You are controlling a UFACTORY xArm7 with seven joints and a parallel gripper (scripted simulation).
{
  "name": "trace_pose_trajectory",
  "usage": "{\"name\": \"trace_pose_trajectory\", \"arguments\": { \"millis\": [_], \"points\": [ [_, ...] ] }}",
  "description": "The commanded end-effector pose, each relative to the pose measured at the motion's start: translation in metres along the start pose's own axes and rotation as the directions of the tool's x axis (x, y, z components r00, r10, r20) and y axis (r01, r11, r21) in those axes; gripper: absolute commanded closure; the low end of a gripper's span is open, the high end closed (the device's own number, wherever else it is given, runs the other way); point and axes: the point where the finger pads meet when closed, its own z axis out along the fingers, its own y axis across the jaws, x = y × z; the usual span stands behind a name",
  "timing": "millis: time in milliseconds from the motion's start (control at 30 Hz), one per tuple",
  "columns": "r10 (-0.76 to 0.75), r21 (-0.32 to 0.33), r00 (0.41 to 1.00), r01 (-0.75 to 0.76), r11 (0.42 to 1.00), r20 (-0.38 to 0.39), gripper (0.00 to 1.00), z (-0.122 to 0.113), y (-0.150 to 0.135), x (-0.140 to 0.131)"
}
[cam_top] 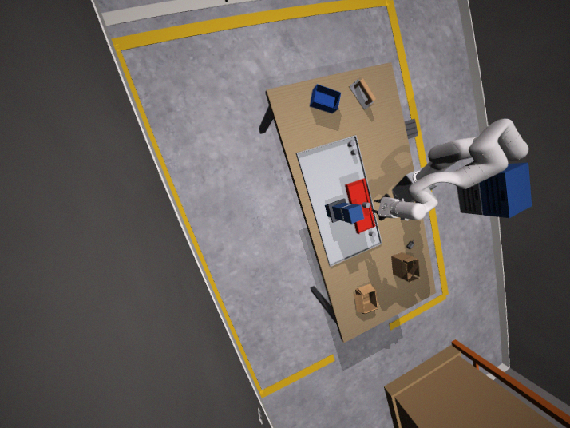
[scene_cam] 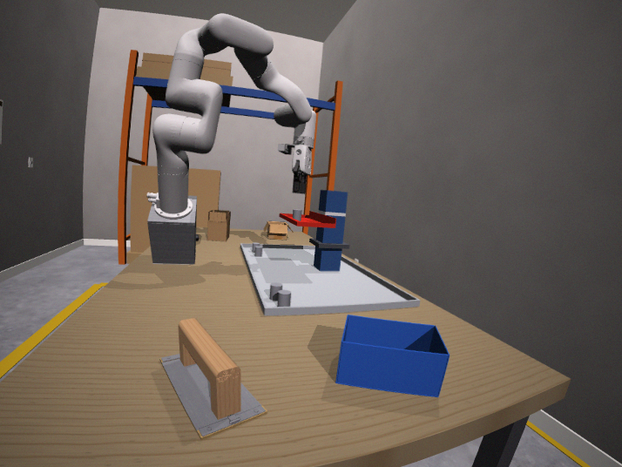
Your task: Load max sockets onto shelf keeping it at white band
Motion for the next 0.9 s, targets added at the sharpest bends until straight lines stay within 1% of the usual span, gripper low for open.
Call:
{"name": "trace_pose_trajectory", "arguments": {
  "millis": [0,100,200,267,300,333,367,400,433,533,567,600,667,700,733,767,800,833,867],
  "points": [
    [-0.001,-0.004,1.000,0.001,1.000,0.002,0.00,-0.002,0.001,0.000],
    [-0.028,-0.003,1.000,0.028,1.000,0.000,0.00,-0.002,0.000,0.002],
    [-0.128,-0.001,0.992,0.128,0.992,-0.009,0.00,-0.003,-0.003,0.009],
    [-0.243,-0.001,0.970,0.243,0.970,-0.019,0.00,-0.004,-0.008,0.017],
    [-0.314,-0.002,0.949,0.314,0.949,-0.024,0.00,-0.004,-0.010,0.022],
    [-0.314,-0.002,0.949,0.314,0.949,-0.024,0.00,-0.004,-0.010,0.022],
    [-0.392,-0.004,0.920,0.392,0.920,-0.029,0.00,-0.005,-0.013,0.028],
    [-0.392,-0.004,0.920,0.392,0.920,-0.029,0.00,-0.005,-0.013,0.028],
    [-0.474,-0.007,0.880,0.474,0.880,-0.034,0.00,-0.006,-0.017,0.034],
    [-0.474,-0.007,0.880,0.474,0.880,-0.034,0.00,-0.006,-0.017,0.034],
    [-0.559,-0.011,0.828,0.559,0.829,-0.038,0.00,-0.007,-0.020,0.041],
    [-0.643,-0.016,0.764,0.643,0.765,-0.041,0.00,-0.008,-0.024,0.047],
    [-0.643,-0.016,0.764,0.643,0.765,-0.041,0.00,-0.008,-0.024,0.047],
    [-0.724,-0.021,0.689,0.724,0.690,-0.042,0.00,-0.009,-0.028,0.054],
    [-0.724,-0.021,0.689,0.724,0.690,-0.042,0.00,-0.009,-0.028,0.054],
    [-0.798,-0.026,0.602,0.797,0.603,-0.042,0.00,-0.010,-0.032,0.061],
    [-0.798,-0.026,0.602,0.797,0.603,-0.042,0.00,-0.010,-0.032,0.061],
    [-0.862,-0.031,0.506,0.862,0.507,-0.040,0.00,-0.011,-0.036,0.068],
    [-0.862,-0.031,0.506,0.862,0.507,-0.040,0.00,-0.011,-0.036,0.068]
  ]
}}
